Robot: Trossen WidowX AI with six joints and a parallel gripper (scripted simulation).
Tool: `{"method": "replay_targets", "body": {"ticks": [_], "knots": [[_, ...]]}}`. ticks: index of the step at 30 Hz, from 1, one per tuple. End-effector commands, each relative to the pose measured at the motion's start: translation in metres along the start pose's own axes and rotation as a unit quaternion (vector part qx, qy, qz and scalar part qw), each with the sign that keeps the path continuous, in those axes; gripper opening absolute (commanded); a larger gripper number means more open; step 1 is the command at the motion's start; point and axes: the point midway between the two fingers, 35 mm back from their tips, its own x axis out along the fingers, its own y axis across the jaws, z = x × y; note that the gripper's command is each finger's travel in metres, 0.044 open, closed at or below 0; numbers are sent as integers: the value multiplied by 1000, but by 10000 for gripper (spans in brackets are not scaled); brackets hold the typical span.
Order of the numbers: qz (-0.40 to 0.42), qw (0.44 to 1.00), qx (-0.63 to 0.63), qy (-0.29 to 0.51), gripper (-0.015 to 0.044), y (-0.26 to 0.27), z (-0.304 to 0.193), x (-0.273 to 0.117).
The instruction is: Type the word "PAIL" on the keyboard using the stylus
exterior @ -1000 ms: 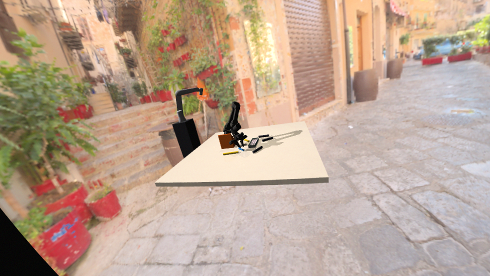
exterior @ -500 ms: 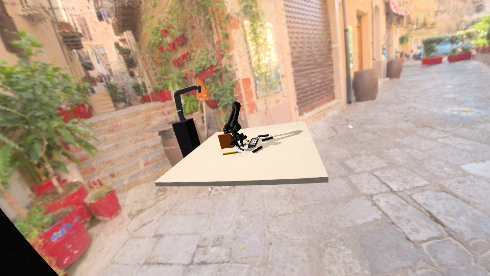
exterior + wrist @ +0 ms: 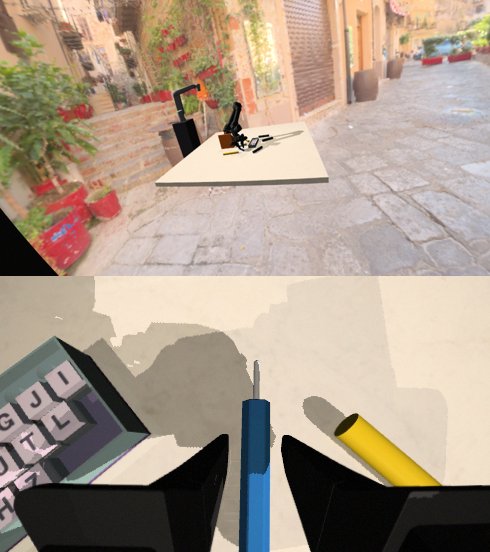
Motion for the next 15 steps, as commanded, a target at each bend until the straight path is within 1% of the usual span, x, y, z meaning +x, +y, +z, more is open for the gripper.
{"method": "replay_targets", "body": {"ticks": [1, 15], "knots": [[-1, 1000, 4, 4, 150, -1, -3, 3], [-1, 1000, 4, 4, 150, -1, -7, 9]]}}
